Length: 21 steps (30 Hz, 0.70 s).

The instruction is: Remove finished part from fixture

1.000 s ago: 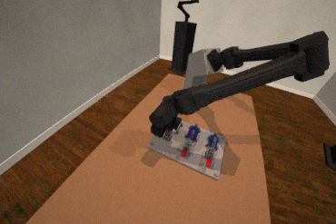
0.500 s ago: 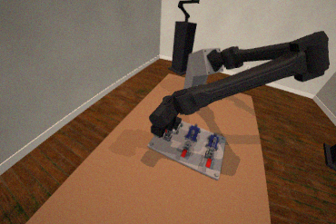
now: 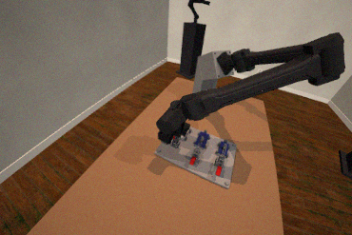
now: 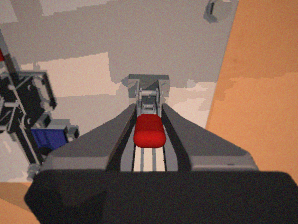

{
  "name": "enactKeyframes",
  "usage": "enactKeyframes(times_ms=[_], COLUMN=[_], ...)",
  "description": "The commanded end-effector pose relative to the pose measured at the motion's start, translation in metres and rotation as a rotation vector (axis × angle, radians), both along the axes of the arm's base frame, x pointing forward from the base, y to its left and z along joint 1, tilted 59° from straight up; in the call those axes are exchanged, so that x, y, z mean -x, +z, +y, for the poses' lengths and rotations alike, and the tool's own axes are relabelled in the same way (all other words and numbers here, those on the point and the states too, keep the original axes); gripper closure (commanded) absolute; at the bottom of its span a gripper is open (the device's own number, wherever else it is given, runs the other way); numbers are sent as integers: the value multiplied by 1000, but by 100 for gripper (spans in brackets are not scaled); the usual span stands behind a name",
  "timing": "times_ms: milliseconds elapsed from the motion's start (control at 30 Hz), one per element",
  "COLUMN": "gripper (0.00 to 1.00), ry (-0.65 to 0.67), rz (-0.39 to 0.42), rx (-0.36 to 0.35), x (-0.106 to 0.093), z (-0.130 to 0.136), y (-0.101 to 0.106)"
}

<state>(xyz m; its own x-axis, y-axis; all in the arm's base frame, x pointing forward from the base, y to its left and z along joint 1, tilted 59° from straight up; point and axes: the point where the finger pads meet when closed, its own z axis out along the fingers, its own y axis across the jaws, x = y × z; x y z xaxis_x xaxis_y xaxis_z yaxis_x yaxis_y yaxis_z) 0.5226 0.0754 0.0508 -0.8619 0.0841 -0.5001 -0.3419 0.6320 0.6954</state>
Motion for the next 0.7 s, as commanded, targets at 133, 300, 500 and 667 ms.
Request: enactKeyframes(times_ms=[133, 300, 500, 667], gripper=[100, 100, 100, 100], ry=[-22, -22, -22, -23], rz=[120, 120, 120, 122], rx=[-44, -44, -44, -45], x=[47, 47, 47, 47], z=[-11, -11, -11, -11], y=[-14, -14, -14, -14])
